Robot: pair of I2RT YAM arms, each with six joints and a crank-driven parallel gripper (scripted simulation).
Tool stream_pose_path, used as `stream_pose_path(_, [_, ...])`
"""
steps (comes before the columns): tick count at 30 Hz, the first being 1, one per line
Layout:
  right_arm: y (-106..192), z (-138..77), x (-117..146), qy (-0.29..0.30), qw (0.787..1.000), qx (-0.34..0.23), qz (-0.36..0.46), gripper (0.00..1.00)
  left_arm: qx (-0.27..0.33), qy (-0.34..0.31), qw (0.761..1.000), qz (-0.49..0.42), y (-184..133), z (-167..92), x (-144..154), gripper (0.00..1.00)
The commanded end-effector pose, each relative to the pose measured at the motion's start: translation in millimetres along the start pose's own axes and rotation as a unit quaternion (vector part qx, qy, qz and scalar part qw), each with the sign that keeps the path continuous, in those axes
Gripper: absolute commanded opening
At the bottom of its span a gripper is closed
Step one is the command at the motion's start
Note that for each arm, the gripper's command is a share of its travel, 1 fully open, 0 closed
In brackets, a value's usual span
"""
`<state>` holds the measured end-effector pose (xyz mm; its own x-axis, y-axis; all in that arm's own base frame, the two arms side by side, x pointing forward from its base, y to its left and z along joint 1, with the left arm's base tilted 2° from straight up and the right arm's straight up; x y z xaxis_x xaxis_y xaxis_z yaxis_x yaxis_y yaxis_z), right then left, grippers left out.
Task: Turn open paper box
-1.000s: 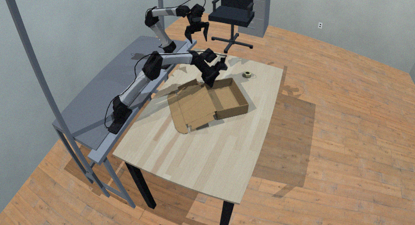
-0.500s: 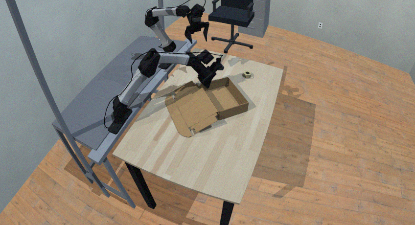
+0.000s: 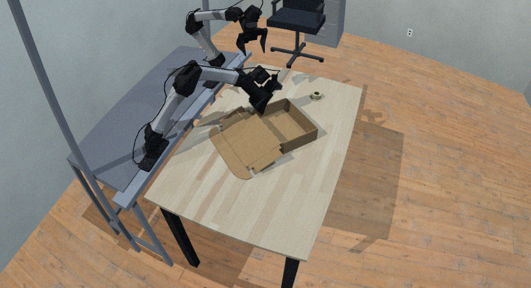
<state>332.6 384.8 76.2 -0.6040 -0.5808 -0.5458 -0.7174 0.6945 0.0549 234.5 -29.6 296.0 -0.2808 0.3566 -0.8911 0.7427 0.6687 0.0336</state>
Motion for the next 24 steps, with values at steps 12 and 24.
stream_pose_path(12, [-14,-32,-1,-0.029,0.998,-0.030,-0.055,0.00,-0.002,-0.011,1.000,0.016,1,-3,-12,1.00])
stream_pose_path(24, [-23,-39,15,-0.022,0.993,-0.058,-0.098,0.00,0.059,-0.007,0.998,0.016,-13,13,2,1.00])
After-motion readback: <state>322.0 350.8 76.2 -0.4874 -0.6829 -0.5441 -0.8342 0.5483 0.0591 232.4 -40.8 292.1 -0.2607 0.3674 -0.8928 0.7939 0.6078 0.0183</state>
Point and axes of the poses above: on each arm, the point where the finger pads meet when closed, its own z axis out along the fingers, its own y axis across the jaws, x = y × z, the point moved 8 cm from there along -z, back along the fingers, and after that the axes turned 5 degrees about z, right-handed, at the moved point
